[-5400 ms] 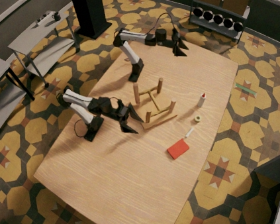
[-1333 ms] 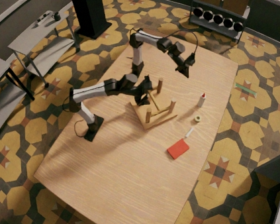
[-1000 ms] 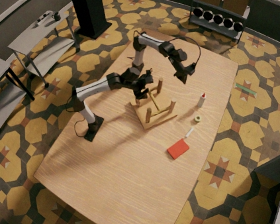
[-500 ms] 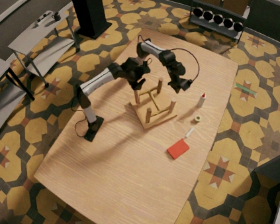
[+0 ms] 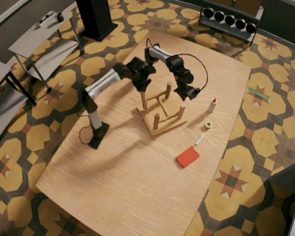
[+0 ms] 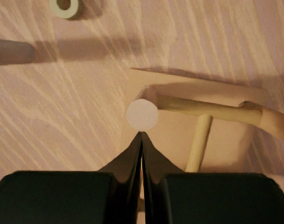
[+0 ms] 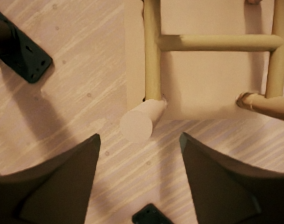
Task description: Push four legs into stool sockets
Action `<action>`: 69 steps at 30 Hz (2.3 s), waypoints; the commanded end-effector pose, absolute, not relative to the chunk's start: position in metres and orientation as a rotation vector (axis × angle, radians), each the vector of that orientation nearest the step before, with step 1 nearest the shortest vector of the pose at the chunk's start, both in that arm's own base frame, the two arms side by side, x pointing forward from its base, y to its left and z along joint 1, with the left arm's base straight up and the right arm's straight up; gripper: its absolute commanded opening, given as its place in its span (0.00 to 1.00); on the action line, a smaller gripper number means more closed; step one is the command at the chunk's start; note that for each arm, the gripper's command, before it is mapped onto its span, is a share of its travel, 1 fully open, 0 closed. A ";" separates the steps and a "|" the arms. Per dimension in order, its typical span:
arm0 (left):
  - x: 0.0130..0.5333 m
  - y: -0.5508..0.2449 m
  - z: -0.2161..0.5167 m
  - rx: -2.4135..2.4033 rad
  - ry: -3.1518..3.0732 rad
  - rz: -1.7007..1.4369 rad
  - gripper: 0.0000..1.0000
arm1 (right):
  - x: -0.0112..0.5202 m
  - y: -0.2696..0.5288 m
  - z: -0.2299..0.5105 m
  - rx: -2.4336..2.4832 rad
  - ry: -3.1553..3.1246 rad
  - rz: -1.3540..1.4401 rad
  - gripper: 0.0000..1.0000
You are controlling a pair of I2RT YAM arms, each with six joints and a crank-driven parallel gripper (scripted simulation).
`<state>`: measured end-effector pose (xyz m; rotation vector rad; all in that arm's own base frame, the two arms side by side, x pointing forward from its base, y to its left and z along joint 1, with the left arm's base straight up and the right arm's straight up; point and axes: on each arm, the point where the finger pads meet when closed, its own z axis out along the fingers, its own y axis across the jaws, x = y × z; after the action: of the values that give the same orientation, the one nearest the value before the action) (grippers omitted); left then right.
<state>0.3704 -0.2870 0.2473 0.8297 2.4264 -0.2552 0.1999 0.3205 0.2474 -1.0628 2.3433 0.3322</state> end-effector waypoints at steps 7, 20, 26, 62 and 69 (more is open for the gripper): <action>0.372 -0.285 0.251 0.819 2.392 -0.270 0.00 | 0.206 0.330 0.261 -1.041 2.297 0.365 0.74; 0.372 -0.285 0.240 0.817 2.386 -0.266 0.00 | 0.206 0.330 0.261 -1.041 2.297 0.365 0.74; 0.373 -0.283 0.232 0.811 2.385 -0.262 0.00 | 0.206 0.330 0.261 -1.041 2.297 0.365 0.74; 0.378 -0.289 0.248 0.797 2.330 -0.279 0.00 | 0.200 0.318 0.221 -1.053 2.311 0.352 0.74; 0.378 -0.289 0.248 0.797 2.330 -0.279 0.00 | 0.200 0.318 0.217 -1.049 2.307 0.356 0.74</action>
<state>0.3703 -0.2872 0.2211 0.8260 2.4129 -0.2618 0.1982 0.3174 0.2059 -1.0736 2.3603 0.3166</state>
